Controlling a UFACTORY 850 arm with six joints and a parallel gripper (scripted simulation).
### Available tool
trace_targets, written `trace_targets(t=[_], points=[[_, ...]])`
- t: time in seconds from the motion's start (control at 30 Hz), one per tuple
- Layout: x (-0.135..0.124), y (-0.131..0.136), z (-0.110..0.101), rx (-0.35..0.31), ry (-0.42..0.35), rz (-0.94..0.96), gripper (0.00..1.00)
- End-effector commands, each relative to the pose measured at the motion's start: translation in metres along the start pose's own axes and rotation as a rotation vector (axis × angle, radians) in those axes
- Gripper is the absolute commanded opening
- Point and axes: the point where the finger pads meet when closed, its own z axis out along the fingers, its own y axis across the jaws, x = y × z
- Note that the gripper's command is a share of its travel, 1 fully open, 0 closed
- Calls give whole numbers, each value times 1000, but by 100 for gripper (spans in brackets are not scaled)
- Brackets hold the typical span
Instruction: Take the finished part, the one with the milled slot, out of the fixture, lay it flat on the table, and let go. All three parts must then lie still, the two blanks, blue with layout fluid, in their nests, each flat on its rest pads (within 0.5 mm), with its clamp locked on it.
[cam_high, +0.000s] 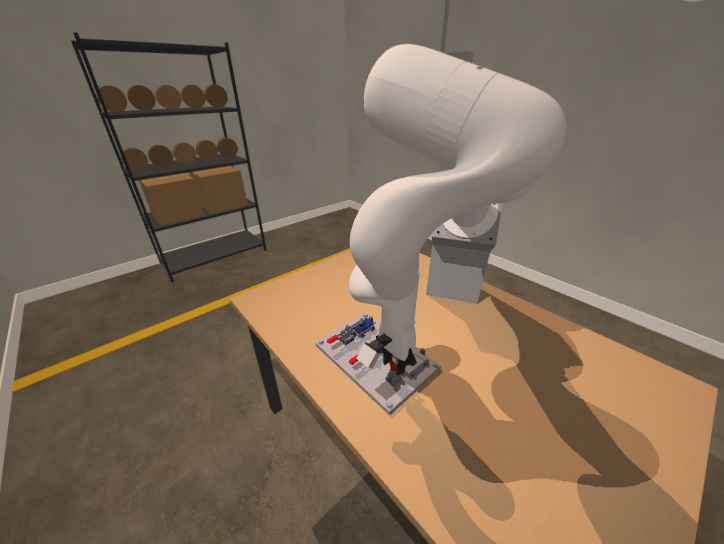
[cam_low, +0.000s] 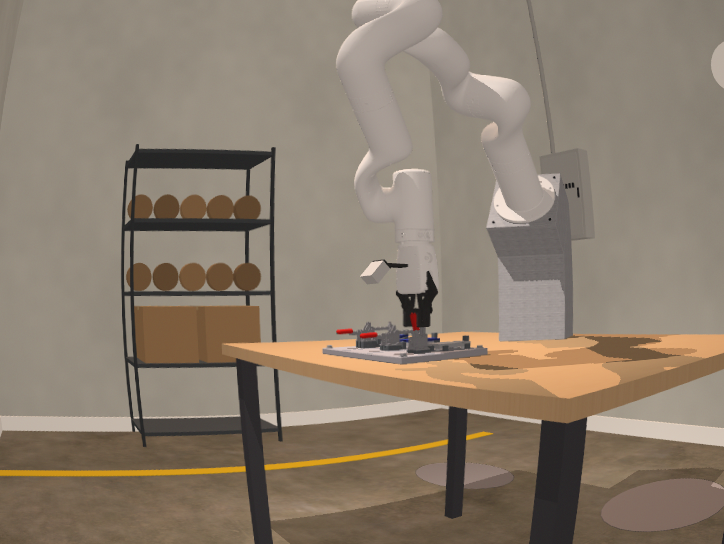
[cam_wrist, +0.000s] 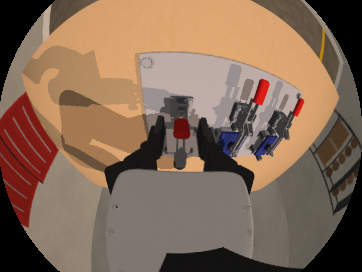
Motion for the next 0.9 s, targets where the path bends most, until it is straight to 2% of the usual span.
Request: trace_targets(t=[0.0, 0.37, 0.87], points=[[0, 0, -11, 0, 0, 0, 47], [0, 0, -39, 0, 0, 0, 47], [0, 0, -42, 0, 0, 0, 47]])
